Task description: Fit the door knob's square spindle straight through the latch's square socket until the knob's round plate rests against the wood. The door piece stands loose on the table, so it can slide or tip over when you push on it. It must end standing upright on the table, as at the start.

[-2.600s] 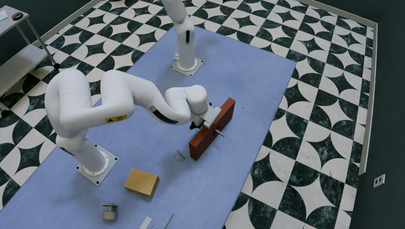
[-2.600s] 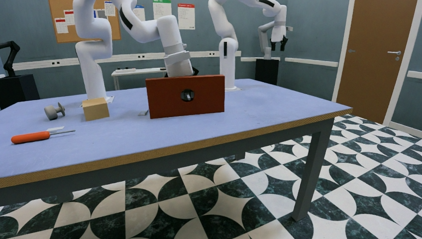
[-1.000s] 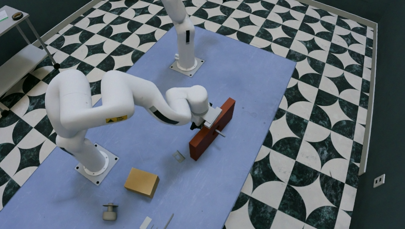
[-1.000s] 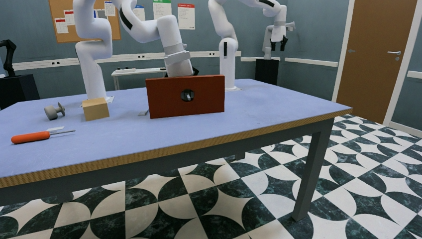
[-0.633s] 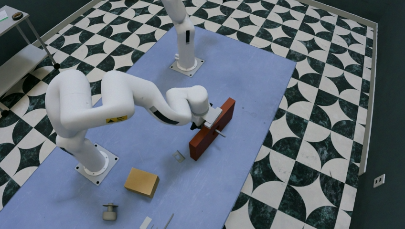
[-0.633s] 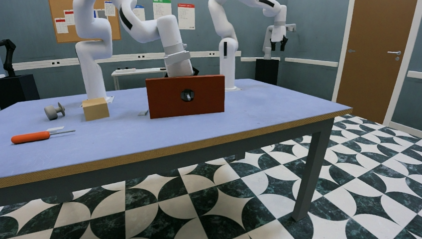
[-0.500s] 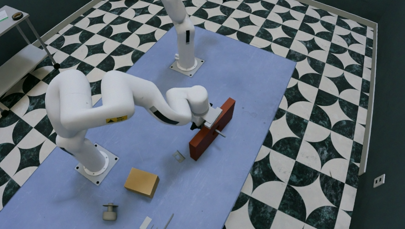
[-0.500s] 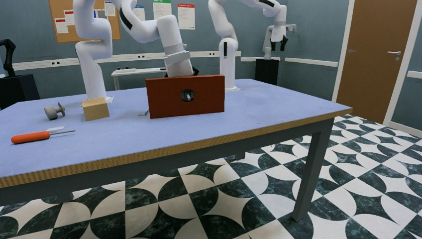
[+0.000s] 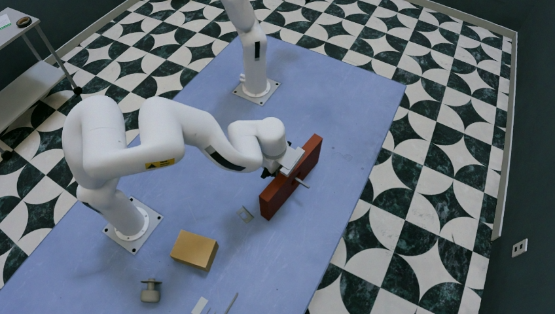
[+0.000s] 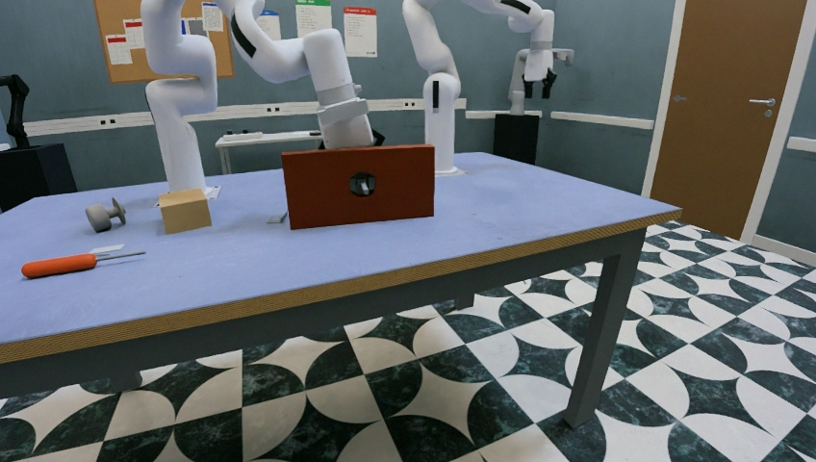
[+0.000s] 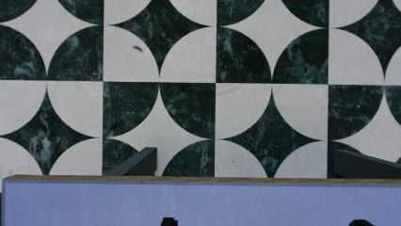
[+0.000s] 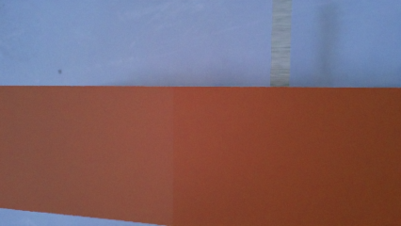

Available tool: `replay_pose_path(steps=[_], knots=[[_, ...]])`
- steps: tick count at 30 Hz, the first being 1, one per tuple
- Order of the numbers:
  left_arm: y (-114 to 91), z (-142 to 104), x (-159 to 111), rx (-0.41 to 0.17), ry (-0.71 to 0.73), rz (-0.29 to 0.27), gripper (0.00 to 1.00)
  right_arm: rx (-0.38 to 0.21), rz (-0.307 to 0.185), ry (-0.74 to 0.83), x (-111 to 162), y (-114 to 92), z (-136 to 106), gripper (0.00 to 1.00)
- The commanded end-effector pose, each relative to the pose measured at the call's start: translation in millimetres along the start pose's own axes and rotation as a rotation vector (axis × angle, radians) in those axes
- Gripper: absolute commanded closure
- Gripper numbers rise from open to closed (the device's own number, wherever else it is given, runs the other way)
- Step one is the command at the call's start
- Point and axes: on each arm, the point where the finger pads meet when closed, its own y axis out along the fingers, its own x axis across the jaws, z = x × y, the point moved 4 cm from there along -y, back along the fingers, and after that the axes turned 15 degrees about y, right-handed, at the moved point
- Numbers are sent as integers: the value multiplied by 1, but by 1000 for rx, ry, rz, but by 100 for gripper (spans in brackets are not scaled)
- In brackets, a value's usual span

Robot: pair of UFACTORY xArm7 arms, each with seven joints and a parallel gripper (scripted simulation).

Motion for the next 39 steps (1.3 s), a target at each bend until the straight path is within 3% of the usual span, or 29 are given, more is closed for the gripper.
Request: replay_pose_path(steps=[1, 17, 18, 39], knots=[[-1, 0, 0, 2, 0, 0, 0, 1, 3, -1, -1, -1, 1, 39], [-1, 0, 0, 2, 0, 0, 0, 1, 3, -1, -1, -1, 1, 39], [-1, 0, 0, 2, 0, 0, 0, 1, 3, -1, -1, -1, 1, 9], [-1, 0, 0, 2, 0, 0, 0, 1, 3, -1, -1, -1, 1, 9]])
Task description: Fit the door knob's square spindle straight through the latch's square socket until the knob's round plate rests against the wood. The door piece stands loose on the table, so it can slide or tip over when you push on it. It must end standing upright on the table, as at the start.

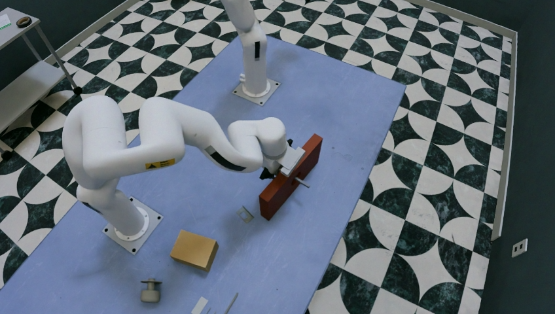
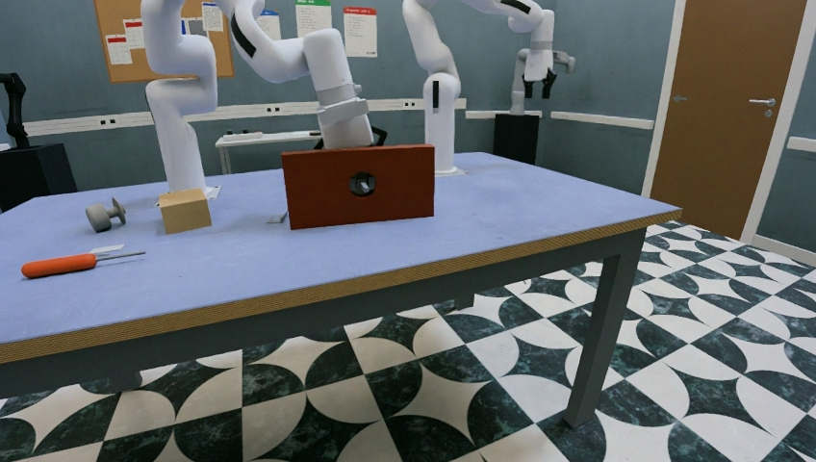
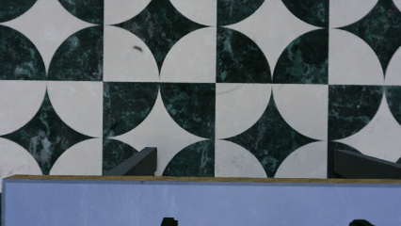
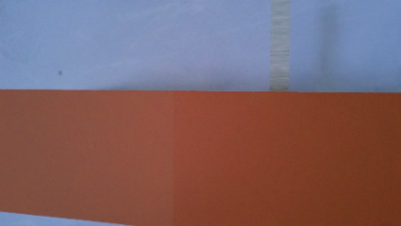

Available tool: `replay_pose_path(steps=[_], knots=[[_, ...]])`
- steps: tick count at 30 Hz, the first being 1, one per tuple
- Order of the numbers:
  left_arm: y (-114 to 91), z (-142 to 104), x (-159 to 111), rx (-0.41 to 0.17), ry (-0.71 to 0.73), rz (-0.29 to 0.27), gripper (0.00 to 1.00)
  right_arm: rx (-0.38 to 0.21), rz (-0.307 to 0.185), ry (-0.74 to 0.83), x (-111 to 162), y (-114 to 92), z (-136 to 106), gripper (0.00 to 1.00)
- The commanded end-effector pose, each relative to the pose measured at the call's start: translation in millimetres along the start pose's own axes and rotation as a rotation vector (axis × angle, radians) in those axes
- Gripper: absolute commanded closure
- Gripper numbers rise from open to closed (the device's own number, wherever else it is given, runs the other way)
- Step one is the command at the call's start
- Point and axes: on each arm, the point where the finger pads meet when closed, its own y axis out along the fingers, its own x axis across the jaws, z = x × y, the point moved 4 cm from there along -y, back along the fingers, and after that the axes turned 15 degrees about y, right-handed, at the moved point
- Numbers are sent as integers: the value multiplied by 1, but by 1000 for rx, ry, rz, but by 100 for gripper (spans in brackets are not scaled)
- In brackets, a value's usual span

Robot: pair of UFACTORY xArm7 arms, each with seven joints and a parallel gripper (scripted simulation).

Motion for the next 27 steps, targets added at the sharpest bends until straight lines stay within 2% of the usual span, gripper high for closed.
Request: replay_pose_path(steps=[1, 17, 27], knots=[[-1, 0, 0, 2, 0, 0, 0, 1, 3, -1, -1, -1, 0, 9], [-1, 0, 0, 2, 0, 0, 0, 1, 3, -1, -1, -3, 0, 9], [-1, 0, 0, 2, 0, 0, 0, 1, 3, -1, -1, -30, 0, 9]])
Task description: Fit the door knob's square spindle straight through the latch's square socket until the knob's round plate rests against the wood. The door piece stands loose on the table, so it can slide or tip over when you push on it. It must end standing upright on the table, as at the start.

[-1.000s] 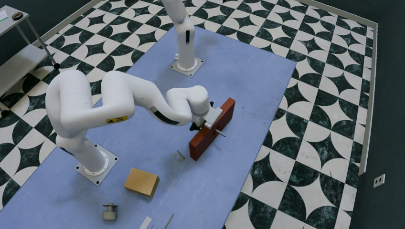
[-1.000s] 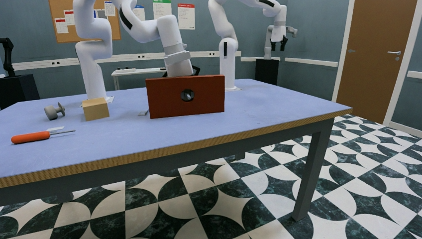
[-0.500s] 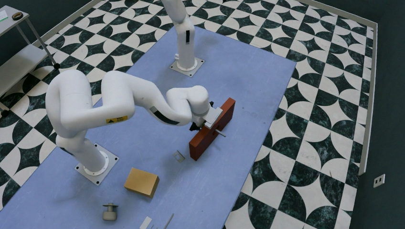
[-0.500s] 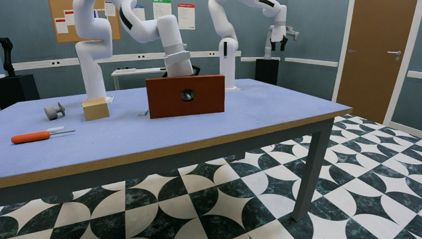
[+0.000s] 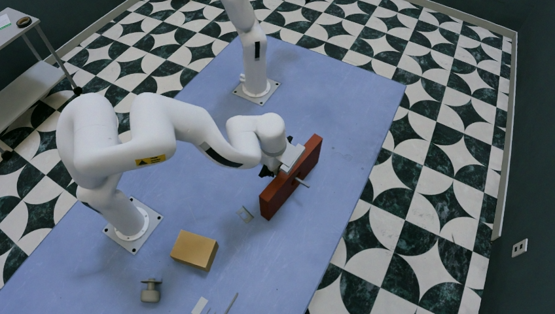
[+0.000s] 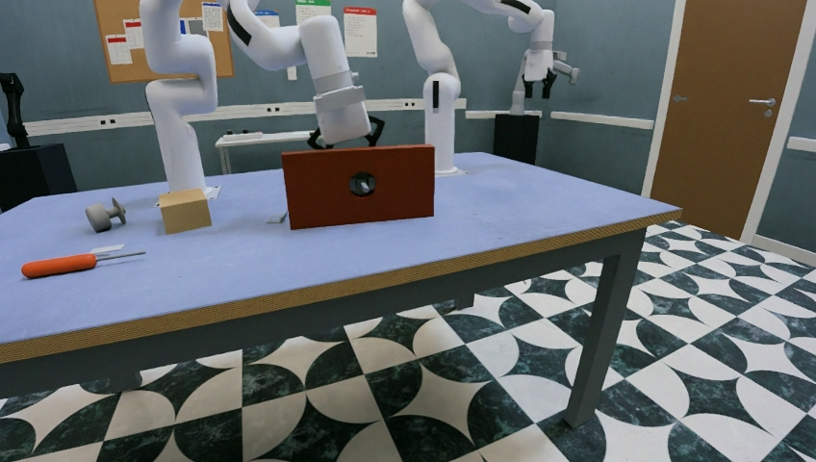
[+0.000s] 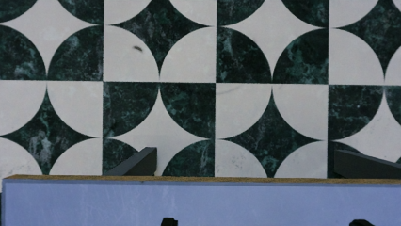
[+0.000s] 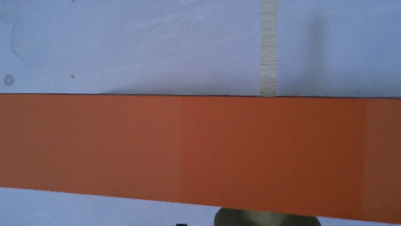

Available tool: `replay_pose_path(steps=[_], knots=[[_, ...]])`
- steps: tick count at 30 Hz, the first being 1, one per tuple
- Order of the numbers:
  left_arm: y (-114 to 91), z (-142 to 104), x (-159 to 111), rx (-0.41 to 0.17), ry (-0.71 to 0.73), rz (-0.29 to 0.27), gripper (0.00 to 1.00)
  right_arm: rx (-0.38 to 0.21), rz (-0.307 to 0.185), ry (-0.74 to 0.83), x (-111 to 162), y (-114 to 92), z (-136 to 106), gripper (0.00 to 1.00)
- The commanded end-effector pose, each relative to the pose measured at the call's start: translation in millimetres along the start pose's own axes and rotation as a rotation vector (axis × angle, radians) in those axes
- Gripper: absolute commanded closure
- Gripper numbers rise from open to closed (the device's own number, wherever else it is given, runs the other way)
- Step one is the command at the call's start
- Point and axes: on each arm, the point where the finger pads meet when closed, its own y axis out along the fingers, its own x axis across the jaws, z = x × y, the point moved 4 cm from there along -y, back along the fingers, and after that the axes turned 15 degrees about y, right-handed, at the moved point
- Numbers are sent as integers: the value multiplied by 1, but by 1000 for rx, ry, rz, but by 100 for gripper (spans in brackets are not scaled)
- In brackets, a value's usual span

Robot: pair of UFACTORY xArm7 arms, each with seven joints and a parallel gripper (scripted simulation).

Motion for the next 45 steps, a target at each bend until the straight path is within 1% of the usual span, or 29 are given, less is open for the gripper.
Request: replay_pose_path(steps=[1, 8, 17, 27, 36, 45], knots=[[-1, 0, 0, 2, 0, 0, 0, 1, 2, -1, -1, -6, 0, 9], [-1, 0, 0, 2, 0, 0, 0, 1, 2, -1, -1, -8, 0, 9], [-1, 0, 0, 2, 0, 0, 0, 1, 2, -1, -1, -34, 0, 9], [-1, 0, 0, 2, 0, 0, 0, 1, 2, -1, -1, -40, 0, 9], [-1, 0, 0, 2, 0, 0, 0, 1, 2, -1, -1, -65, 0, 9], [-1, 0, 0, 2, 0, 0, 0, 1, 2, -1, -1, -67, 0, 9]])
